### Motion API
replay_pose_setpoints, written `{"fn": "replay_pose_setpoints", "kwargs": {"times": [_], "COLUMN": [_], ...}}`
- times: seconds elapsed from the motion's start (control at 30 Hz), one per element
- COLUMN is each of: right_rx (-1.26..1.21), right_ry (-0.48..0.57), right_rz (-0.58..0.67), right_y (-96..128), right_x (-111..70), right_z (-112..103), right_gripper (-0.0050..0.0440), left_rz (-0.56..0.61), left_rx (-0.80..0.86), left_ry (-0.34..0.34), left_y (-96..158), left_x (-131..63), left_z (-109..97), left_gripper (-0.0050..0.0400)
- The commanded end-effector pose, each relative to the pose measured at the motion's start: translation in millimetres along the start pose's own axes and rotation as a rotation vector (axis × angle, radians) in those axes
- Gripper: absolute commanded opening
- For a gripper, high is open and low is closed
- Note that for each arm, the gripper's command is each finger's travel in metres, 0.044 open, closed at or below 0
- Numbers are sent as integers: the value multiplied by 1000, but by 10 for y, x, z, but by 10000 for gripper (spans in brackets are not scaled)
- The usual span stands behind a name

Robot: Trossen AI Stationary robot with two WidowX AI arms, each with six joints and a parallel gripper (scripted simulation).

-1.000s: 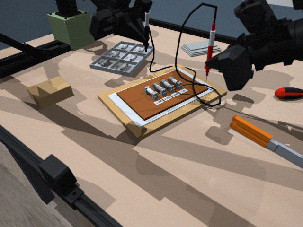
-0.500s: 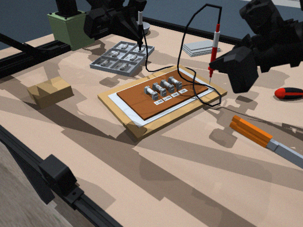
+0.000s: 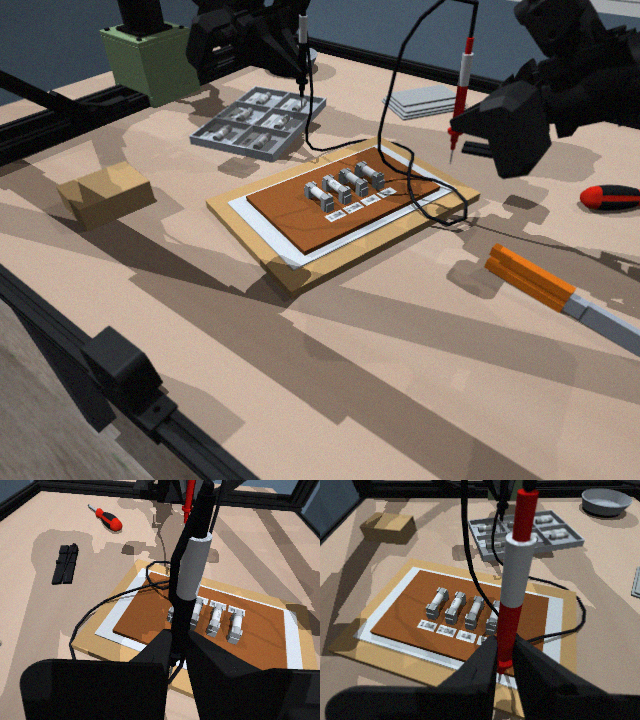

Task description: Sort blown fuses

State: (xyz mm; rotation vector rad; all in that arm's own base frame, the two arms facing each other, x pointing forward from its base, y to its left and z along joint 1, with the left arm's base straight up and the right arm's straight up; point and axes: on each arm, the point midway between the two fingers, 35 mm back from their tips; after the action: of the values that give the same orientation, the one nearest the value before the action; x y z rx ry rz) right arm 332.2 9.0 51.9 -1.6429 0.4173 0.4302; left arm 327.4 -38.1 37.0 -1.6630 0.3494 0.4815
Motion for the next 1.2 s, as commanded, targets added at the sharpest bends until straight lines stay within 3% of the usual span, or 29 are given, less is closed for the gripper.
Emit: {"fn": "replay_pose_setpoints", "kwargs": {"times": [0.0, 0.97, 1.17], "right_rx": [5, 43, 43], "right_ry": [12, 85, 89], "right_rz": [-43, -17, -25], "right_y": [-181, -258, -286], "right_x": [-2, 30, 20], "right_z": [-105, -824, -855], "right_gripper": [-50, -50, -50], "left_rz": [-13, -31, -33], "left_rx": [-11, -91, -103], "left_ry": [-15, -156, -178], "left_y": [-50, -157, -171], "left_x": [-41, -205, -230], "left_z": [88, 779, 882], "left_gripper": [-50, -50, -50]}}
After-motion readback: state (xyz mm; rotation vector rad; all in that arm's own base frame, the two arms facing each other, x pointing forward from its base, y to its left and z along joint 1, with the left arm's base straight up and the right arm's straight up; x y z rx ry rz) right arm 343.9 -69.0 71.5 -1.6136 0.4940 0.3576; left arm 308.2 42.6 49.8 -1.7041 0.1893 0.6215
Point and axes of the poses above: on each arm, the point midway between the two fingers, 35 mm back from their tips, its own x axis out along the fingers, its own z axis across the jaws, y = z × x, and after that the axes turned 7 degrees about -x, right-handed
